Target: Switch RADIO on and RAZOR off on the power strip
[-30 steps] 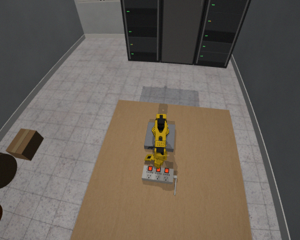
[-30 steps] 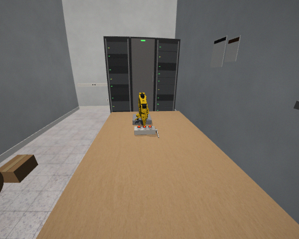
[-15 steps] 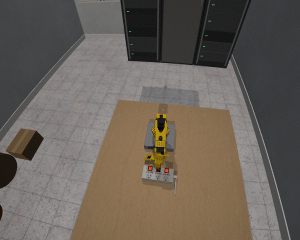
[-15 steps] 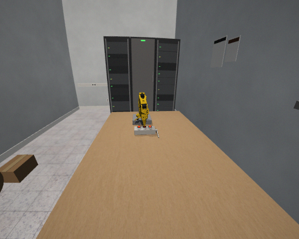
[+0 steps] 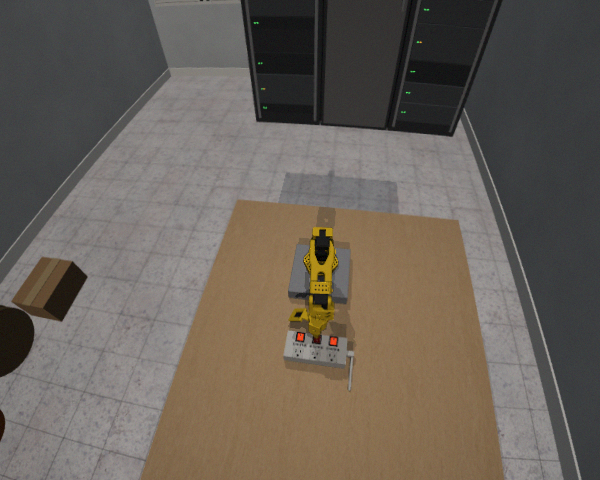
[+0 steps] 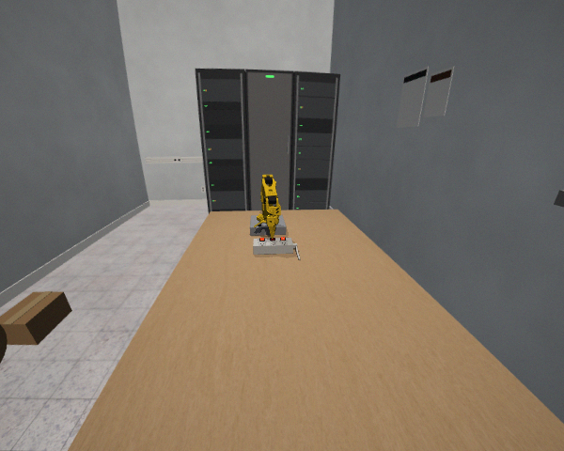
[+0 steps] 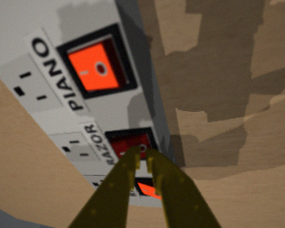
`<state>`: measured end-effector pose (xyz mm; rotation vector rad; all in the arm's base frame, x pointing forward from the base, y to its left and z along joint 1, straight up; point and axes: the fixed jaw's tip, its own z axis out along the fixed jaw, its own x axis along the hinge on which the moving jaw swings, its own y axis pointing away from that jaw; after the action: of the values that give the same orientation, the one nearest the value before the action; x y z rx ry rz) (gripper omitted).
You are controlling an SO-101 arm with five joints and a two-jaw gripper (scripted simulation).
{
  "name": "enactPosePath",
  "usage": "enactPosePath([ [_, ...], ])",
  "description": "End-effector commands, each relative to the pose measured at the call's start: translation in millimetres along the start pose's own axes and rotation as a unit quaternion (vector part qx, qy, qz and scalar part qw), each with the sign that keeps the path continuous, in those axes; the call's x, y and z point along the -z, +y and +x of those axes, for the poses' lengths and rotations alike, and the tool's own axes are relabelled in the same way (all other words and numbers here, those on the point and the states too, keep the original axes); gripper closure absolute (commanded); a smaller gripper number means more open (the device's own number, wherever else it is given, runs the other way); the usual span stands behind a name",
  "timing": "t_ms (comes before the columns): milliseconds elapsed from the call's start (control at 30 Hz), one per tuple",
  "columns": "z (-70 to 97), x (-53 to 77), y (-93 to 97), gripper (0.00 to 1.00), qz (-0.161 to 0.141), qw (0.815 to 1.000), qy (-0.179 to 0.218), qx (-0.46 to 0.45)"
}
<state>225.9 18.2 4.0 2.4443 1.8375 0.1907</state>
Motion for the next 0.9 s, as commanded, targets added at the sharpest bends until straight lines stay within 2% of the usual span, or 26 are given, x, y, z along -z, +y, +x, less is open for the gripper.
enactPosePath([
  [0,-4.5,-19.3,-20.7,1.0,0.068,0.997,-0.025,0.011],
  [533,1.0,12.5,-2.0,1.0,0.068,0.997,-0.026,0.006],
  [867,1.3,15.2,-0.9,1.0,0.068,0.997,-0.026,0.006],
])
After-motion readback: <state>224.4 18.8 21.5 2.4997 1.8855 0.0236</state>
